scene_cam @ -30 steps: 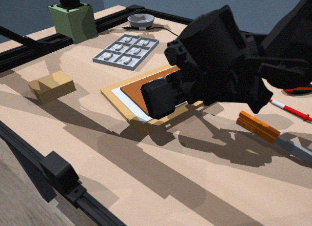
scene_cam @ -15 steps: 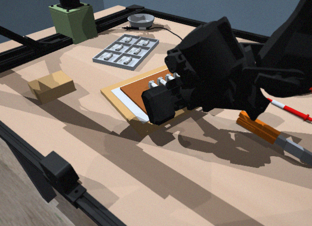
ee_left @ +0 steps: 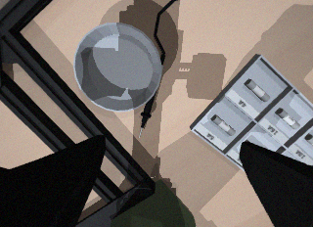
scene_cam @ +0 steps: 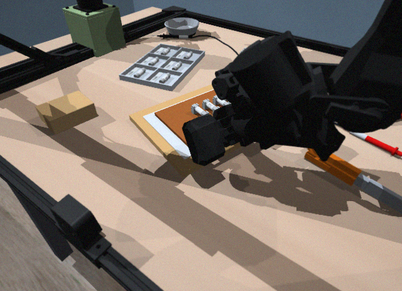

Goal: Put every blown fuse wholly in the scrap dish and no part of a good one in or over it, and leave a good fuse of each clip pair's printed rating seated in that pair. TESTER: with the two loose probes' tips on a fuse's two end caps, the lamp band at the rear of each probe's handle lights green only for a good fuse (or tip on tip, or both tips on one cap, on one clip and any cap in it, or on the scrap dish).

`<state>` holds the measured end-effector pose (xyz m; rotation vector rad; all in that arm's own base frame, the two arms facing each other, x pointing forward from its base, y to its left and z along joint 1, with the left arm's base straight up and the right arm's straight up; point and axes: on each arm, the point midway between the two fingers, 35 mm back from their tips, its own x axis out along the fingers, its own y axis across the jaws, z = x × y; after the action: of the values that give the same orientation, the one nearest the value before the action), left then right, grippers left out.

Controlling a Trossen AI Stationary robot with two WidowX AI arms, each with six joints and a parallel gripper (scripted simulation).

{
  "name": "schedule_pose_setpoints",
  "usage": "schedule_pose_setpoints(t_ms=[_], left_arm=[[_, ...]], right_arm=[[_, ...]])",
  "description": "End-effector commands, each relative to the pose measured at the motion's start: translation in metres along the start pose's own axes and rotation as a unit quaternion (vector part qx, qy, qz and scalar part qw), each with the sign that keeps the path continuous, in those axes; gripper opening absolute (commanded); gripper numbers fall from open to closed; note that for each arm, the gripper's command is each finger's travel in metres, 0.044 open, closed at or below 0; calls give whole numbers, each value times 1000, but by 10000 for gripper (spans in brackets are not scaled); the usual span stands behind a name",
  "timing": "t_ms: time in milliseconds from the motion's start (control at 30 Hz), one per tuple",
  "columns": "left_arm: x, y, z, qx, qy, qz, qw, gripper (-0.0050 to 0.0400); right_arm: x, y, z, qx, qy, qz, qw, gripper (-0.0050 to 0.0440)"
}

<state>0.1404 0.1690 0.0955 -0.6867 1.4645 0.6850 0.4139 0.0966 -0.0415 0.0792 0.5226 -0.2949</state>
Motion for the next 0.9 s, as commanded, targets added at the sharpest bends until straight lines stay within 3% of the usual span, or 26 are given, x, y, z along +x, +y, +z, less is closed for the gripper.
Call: schedule_pose_setpoints(t_ms=[0,867], left_arm=[[-5,0,2,-1,-10,0,1000,400],[-5,0,2,-1,-10,0,1000,400]], right_arm=[[2,4,7,5,-9,2,1000,-50],[7,5,-10,7,-7,5,1000,-50]])
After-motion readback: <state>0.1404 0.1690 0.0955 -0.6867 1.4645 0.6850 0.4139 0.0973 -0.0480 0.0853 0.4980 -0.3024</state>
